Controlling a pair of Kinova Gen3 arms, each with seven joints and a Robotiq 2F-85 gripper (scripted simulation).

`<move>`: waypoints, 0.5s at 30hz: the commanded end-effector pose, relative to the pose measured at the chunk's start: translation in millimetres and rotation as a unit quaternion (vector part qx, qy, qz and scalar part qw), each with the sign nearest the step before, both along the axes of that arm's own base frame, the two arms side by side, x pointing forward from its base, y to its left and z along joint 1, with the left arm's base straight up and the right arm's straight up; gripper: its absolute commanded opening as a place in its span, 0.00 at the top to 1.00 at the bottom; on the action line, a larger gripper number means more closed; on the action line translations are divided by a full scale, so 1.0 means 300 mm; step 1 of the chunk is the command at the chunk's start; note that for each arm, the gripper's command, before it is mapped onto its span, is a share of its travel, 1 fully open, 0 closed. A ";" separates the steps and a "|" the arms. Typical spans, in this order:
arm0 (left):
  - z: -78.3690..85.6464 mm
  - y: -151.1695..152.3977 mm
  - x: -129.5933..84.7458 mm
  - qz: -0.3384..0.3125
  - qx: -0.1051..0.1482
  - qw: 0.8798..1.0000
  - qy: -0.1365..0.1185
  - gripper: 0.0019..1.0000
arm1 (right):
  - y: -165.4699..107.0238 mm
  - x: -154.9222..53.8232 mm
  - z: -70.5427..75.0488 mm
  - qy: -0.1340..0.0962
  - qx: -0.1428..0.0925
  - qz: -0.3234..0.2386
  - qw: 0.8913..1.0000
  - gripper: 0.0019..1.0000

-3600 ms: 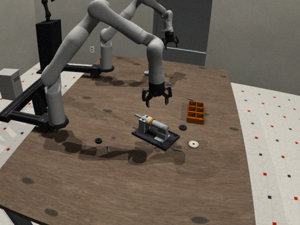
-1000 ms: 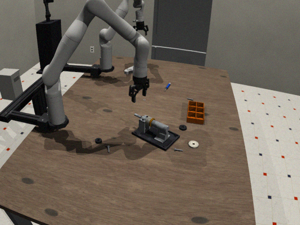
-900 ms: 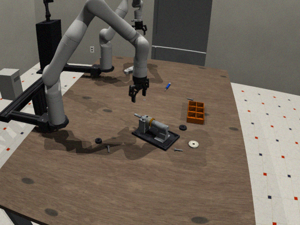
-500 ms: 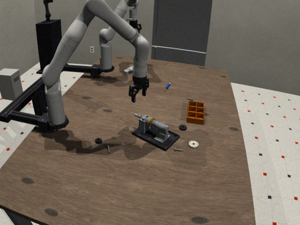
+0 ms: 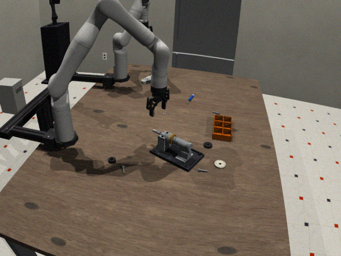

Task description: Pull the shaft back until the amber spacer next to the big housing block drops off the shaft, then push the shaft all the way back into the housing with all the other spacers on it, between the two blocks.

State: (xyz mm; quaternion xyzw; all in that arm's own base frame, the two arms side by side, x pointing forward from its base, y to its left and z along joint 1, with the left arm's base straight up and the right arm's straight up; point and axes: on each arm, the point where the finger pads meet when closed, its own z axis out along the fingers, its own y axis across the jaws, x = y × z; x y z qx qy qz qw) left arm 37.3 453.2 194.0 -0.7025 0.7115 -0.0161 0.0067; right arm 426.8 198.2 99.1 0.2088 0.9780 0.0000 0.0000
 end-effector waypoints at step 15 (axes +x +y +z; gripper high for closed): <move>0.020 -0.011 -0.137 0.010 0.007 1.000 0.016 0.00 | 0.001 0.002 0.003 -0.001 0.001 0.000 1.000 0.00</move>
